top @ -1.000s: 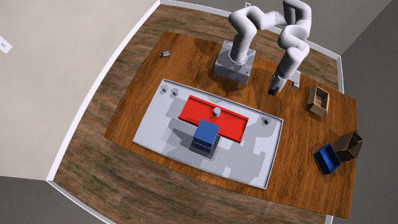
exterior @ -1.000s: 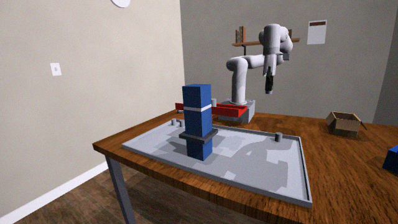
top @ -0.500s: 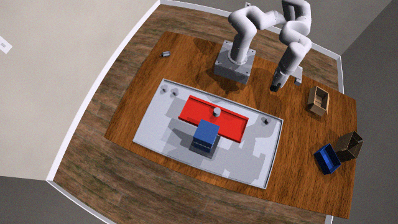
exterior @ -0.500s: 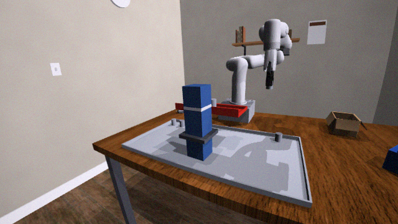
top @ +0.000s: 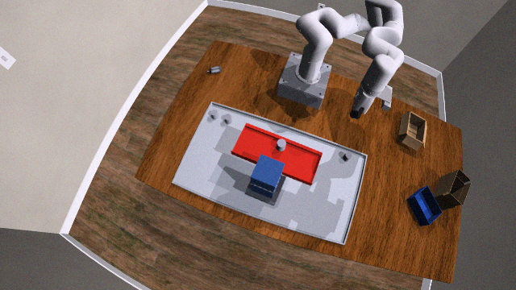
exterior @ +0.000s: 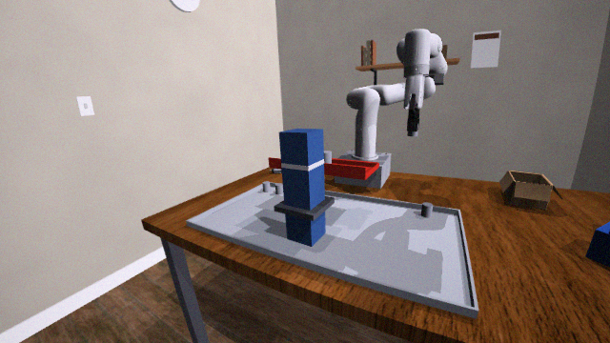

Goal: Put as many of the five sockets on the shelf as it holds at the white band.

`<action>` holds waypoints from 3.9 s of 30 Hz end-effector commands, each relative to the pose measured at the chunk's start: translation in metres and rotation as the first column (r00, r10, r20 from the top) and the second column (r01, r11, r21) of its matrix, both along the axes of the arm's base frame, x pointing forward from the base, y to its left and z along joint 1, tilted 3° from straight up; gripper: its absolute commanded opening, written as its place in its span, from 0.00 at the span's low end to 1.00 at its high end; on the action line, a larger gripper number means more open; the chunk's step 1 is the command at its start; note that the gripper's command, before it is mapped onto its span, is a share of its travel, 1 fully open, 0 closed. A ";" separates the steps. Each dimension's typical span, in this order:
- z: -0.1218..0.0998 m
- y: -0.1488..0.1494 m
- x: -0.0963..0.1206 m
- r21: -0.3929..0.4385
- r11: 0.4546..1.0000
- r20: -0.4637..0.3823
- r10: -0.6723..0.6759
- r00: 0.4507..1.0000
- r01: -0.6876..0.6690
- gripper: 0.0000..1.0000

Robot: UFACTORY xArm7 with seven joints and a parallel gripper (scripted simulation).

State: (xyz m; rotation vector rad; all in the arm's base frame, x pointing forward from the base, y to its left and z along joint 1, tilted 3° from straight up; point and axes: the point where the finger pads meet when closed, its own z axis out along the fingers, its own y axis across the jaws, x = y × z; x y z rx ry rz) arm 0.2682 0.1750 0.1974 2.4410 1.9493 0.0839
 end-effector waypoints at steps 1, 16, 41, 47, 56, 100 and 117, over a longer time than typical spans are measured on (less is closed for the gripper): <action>0.002 -0.010 0.006 0.002 1.000 0.003 -0.001 1.000 0.001 0.00; 0.000 -0.147 0.039 0.002 1.000 0.003 0.000 1.000 0.000 0.00; 0.007 -0.148 0.055 0.022 0.945 0.008 -0.327 0.945 0.327 0.00; 0.012 -0.149 0.069 0.043 0.798 0.002 -0.601 0.799 0.601 0.00; 0.016 -0.150 0.084 0.061 0.577 -0.014 -0.815 0.579 0.814 0.00; 0.008 -0.176 0.167 -0.018 -0.939 -0.116 -0.338 -0.934 0.342 0.00; 0.006 -0.179 0.172 -0.030 -0.973 -0.110 -0.222 -0.969 0.227 0.00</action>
